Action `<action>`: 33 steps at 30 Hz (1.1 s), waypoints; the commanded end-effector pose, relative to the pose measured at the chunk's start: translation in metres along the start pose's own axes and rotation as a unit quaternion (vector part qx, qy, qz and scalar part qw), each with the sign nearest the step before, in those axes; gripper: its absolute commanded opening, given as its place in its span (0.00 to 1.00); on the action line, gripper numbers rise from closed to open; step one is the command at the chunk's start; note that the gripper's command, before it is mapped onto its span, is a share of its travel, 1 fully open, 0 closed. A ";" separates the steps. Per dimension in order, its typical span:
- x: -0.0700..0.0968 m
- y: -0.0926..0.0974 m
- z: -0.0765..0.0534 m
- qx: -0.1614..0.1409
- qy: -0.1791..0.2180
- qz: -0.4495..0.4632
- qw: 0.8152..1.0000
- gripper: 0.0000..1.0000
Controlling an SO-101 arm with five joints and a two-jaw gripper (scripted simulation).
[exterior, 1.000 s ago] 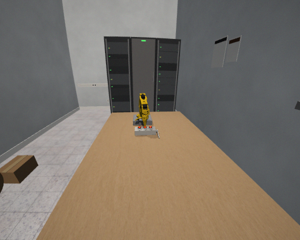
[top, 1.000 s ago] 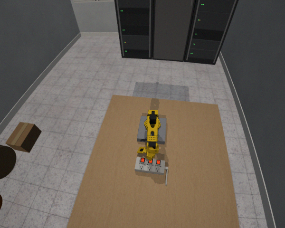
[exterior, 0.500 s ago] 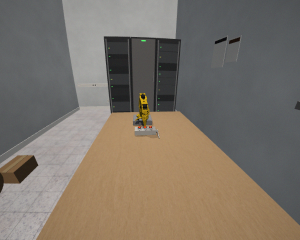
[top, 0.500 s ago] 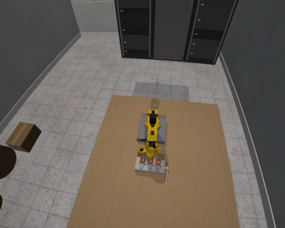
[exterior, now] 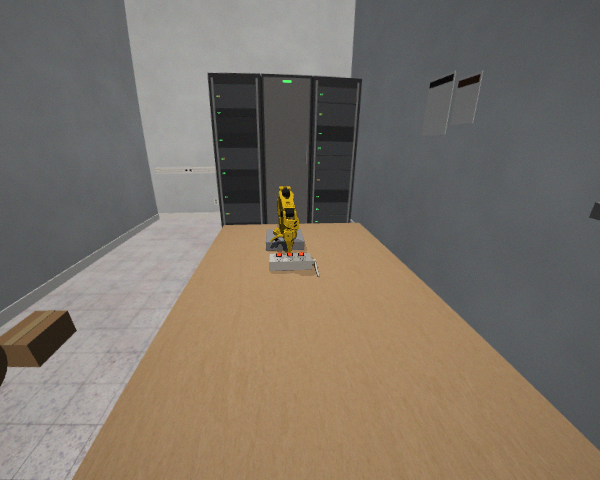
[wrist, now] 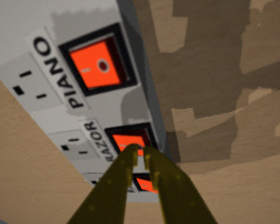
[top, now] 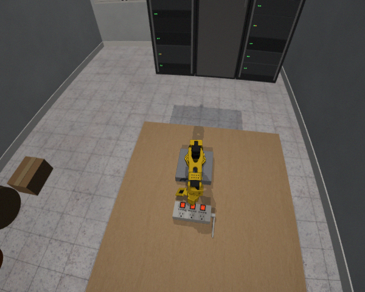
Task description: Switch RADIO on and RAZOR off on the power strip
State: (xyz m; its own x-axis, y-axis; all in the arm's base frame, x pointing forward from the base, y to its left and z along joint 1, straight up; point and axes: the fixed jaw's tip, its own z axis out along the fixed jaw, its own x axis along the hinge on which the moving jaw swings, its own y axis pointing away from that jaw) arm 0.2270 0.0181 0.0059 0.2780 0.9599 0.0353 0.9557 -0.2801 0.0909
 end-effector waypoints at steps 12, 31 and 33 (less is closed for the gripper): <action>-0.004 -0.020 0.020 0.045 -0.017 -0.011 0.999 0.00; -0.005 -0.023 0.025 0.045 -0.017 -0.012 0.999 0.00; -0.006 -0.024 0.026 0.045 -0.017 -0.012 0.999 0.00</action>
State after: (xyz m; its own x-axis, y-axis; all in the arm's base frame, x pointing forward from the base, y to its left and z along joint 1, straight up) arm 0.2267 0.0181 0.0056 0.2760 0.9600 0.0472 0.9524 -0.2797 0.1215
